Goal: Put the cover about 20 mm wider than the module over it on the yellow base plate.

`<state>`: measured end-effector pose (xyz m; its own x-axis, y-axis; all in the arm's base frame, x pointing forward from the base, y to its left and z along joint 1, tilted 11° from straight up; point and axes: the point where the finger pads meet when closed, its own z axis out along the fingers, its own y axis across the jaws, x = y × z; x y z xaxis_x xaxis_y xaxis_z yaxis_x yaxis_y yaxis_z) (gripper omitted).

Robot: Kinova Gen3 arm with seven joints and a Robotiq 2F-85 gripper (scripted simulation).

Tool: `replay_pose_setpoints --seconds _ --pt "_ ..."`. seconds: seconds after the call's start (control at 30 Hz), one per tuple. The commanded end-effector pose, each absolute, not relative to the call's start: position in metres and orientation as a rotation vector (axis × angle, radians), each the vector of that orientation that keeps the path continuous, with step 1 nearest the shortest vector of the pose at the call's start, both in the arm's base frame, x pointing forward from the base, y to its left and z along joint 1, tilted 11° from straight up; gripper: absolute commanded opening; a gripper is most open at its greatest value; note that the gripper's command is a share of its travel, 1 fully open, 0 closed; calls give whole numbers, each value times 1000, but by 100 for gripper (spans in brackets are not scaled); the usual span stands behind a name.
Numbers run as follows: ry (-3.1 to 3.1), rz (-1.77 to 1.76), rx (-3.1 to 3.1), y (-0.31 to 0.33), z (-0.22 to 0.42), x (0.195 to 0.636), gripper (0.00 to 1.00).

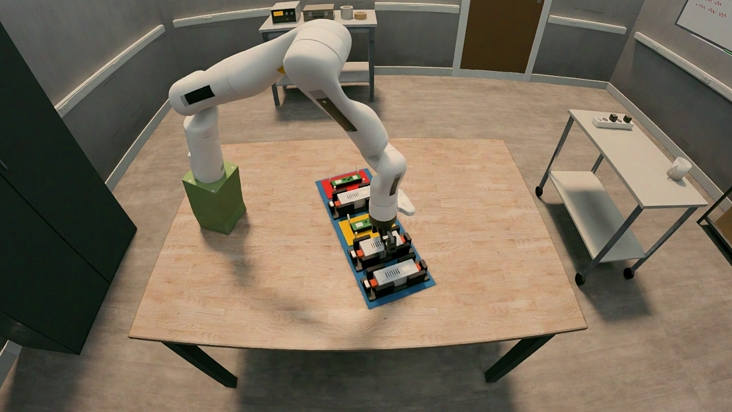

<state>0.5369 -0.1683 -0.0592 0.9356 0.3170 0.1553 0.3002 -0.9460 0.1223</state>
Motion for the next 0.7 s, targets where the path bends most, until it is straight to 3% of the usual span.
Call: replay_pose_setpoints --seconds 0.0,0.67 --pt "479 267 2994 -169 -61 538 100" --pt "479 267 2994 -170 -74 541 100"
